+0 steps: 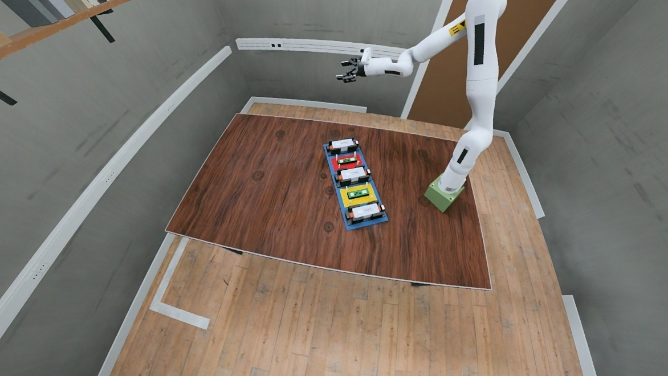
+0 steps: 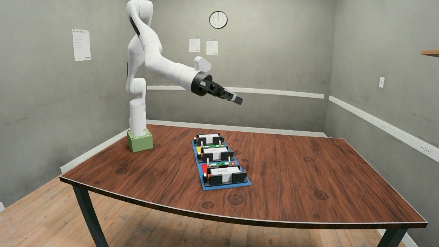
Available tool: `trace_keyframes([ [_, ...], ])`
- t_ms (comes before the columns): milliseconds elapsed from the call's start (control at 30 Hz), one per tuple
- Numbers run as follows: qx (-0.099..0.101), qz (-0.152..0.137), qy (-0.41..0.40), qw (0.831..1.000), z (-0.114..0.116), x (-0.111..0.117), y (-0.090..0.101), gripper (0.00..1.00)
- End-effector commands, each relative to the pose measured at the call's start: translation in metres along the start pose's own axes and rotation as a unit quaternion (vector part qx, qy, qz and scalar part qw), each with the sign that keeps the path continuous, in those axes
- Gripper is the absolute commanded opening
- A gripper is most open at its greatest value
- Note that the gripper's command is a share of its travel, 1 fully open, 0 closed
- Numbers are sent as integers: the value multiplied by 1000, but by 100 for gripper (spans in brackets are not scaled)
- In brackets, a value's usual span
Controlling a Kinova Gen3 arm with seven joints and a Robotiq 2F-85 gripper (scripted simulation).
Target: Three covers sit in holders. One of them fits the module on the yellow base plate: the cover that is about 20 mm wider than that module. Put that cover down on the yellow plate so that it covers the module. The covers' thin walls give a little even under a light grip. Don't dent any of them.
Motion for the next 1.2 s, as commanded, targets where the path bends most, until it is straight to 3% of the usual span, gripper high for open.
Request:
trace_keyframes([
  [0,0,1,0,1000,0,1,0,100],
  [367,39,-93,24,995,-42,0,32,100],
  [600,39,-93,24,995,-42,0,32,100],
  [933,78,-185,47,978,-86,-2,61,100],
  [1167,78,-185,47,978,-86,-2,61,100],
])
Point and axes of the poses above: the point where the finger pads meet when closed, its own y axis back along the fingers, its own z axis across the jaws, x = y × z, the point moved 7 cm from there along y, back along the fingers, and after that the axes turned 5 degrees about -y, right-handed, at the moved point
